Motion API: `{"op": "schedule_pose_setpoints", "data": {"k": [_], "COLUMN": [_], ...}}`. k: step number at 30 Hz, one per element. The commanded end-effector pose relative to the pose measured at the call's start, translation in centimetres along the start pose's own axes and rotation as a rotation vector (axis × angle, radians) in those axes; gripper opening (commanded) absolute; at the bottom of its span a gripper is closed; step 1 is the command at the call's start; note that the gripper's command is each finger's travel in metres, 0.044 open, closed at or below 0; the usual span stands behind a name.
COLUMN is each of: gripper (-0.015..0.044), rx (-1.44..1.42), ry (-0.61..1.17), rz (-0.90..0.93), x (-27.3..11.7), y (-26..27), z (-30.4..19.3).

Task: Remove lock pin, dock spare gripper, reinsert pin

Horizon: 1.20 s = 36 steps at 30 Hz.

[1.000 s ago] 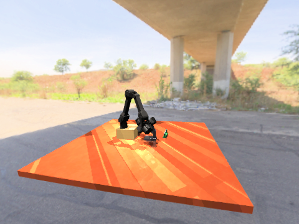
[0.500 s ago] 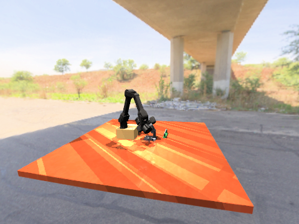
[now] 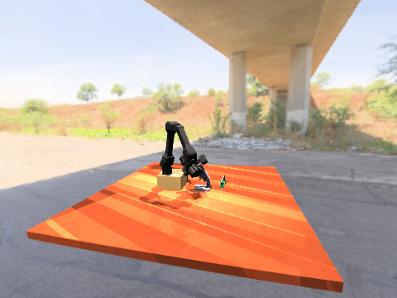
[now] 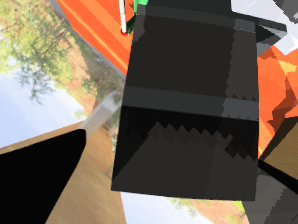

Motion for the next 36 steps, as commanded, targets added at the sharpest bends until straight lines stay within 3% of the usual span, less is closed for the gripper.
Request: {"op": "schedule_pose_setpoints", "data": {"k": [1,36], "gripper": [0.044,0.044], "rx": [-0.001,0.026], "ry": [-0.001,-0.017], "rz": [-0.002,0.022], "x": [-0.4,-3.6], "y": [-0.2,1.3], "z": [-0.6,-7.4]}}
Point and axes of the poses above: the point midway between the two fingers, 35 mm back from their tips, its own x axis out along the fingers, its own y axis across the jaws, z = x × y, the point moved 2 cm from there along -x, back along the fingers, and after that the axes turned 11 degrees about x, right-handed, at the moved point
